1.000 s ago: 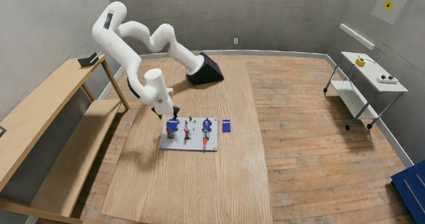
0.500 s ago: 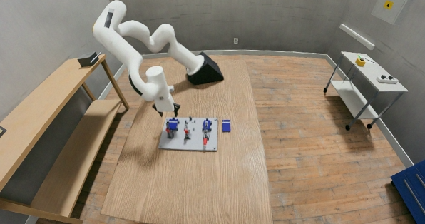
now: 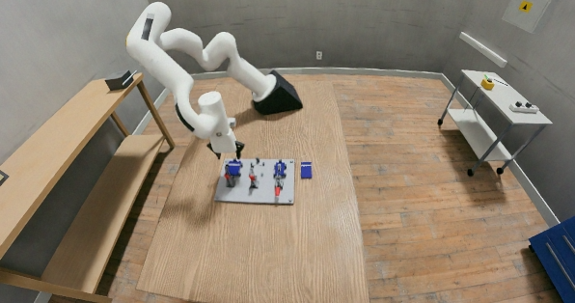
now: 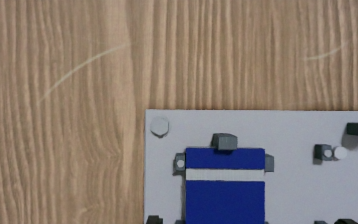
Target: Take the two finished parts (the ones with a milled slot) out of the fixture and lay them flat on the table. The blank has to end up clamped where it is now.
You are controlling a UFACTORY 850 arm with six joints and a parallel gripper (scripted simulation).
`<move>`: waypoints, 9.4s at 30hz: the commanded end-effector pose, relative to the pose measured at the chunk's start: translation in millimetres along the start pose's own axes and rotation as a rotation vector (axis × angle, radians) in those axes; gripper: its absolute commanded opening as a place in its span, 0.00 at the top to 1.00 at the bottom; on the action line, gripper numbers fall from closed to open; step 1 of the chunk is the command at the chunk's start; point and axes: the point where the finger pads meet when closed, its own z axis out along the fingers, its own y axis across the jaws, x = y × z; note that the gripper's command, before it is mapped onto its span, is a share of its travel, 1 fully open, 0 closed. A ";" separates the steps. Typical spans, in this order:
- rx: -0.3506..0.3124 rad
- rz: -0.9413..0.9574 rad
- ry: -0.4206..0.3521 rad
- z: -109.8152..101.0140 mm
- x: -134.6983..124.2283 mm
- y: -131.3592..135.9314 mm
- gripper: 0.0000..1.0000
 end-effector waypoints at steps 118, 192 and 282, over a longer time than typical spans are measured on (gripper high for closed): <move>0.000 0.000 -0.001 76.7 -1.5 0.1 1.00; 0.000 0.000 -0.002 43.8 -1.5 0.1 1.00; 0.000 0.000 -0.002 6.6 6.6 -7.1 1.00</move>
